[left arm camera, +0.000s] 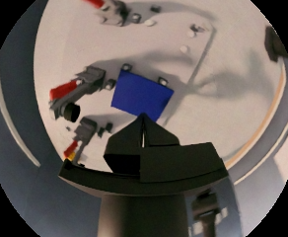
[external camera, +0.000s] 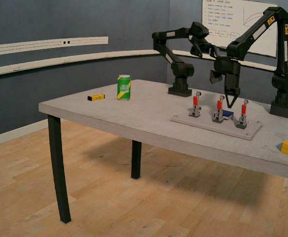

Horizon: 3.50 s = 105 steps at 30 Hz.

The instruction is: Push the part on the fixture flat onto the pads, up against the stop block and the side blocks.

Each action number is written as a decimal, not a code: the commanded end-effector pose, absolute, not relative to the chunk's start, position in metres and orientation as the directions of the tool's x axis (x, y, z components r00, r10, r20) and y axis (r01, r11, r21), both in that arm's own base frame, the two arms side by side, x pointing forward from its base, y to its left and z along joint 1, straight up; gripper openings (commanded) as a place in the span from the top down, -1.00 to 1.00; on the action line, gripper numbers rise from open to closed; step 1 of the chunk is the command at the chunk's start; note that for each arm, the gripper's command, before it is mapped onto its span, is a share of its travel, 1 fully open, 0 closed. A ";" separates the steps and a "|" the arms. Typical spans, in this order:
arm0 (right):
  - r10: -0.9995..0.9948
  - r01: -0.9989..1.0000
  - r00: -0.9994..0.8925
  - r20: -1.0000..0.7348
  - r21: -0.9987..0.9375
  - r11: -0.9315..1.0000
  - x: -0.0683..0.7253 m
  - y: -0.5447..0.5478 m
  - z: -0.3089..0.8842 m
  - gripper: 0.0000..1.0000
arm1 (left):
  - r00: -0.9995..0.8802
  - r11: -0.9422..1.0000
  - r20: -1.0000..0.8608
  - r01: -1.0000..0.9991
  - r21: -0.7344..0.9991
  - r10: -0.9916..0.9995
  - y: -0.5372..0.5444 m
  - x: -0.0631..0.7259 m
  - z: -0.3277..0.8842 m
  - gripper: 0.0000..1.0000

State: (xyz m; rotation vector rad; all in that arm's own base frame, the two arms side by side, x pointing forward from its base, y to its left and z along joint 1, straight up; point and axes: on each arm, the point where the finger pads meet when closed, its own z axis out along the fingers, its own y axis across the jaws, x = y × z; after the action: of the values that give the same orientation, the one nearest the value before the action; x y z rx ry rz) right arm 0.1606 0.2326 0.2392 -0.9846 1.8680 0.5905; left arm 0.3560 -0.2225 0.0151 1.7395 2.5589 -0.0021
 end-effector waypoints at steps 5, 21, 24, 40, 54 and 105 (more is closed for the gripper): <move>-0.374 -0.830 -0.260 -0.890 0.009 0.558 0.148 0.223 0.302 -1.00 | -0.698 0.700 -0.065 0.714 0.018 0.713 -0.232 0.351 0.031 1.00; -0.402 -0.833 -0.275 -0.873 0.008 0.553 0.139 0.213 0.319 -1.00 | -0.976 0.976 -0.038 0.216 -0.018 0.215 -0.234 0.331 0.030 1.00; -0.402 -0.833 -0.276 -0.873 0.008 0.554 0.140 0.213 0.319 -1.00 | -0.992 0.993 -0.030 0.120 -0.019 0.120 -0.236 0.326 0.029 1.00; -0.426 -0.832 -0.284 -0.859 0.000 0.555 0.141 0.212 0.302 -1.00 | -0.999 0.999 -0.006 0.033 -0.003 0.033 -0.237 0.312 0.019 1.00; -0.426 -0.832 -0.284 -0.859 0.000 0.555 0.141 0.212 0.302 -1.00 | -0.999 0.999 -0.017 0.035 -0.010 0.035 -0.241 0.316 -0.011 1.00; -0.426 -0.832 -0.284 -0.859 0.000 0.555 0.141 0.212 0.302 -1.00 | -0.999 0.999 0.002 0.032 0.003 0.032 -0.238 0.334 -0.010 1.00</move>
State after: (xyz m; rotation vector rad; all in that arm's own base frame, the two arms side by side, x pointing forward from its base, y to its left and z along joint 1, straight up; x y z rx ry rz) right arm 0.1401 0.2101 0.2691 -1.0519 1.9565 0.5556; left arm 0.3113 -0.2283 -0.0194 0.0344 3.1664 0.0267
